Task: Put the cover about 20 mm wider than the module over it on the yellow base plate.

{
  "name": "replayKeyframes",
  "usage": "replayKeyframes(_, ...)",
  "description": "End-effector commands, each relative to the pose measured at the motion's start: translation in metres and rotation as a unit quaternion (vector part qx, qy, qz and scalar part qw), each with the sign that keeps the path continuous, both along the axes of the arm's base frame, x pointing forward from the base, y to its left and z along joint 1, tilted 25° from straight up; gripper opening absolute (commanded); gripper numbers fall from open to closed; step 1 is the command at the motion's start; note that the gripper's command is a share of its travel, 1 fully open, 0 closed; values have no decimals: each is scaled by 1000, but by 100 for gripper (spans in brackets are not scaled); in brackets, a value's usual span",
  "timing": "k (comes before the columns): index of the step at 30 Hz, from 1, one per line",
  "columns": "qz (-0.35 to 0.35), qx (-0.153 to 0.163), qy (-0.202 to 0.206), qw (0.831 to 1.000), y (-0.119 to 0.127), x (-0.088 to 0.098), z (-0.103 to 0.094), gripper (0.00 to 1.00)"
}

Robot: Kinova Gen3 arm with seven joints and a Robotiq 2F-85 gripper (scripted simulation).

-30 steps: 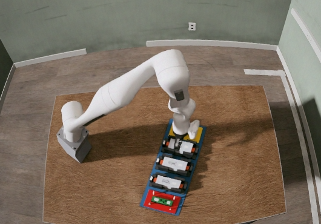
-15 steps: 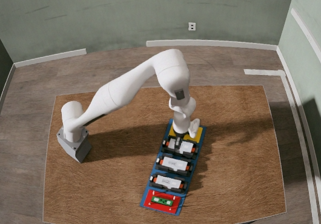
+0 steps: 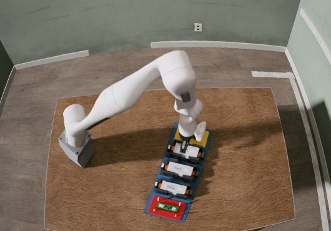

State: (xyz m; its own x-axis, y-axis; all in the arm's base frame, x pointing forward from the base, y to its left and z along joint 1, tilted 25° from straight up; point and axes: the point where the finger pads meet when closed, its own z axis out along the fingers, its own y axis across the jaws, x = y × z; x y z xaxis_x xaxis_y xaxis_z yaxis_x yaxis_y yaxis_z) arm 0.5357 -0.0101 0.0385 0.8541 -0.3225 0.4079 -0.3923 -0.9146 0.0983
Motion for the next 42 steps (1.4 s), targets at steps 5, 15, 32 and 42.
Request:
replayKeyframes(5,0,0,-1,1000,2,2,-2,100)
replayKeyframes(15,0,0,-1,1000,3,4,-5,100)
replayKeyframes(32,0,0,-1,1000,-2,11,-23,100)
replayKeyframes(42,0,0,-1,1000,-6,16,-37,100)
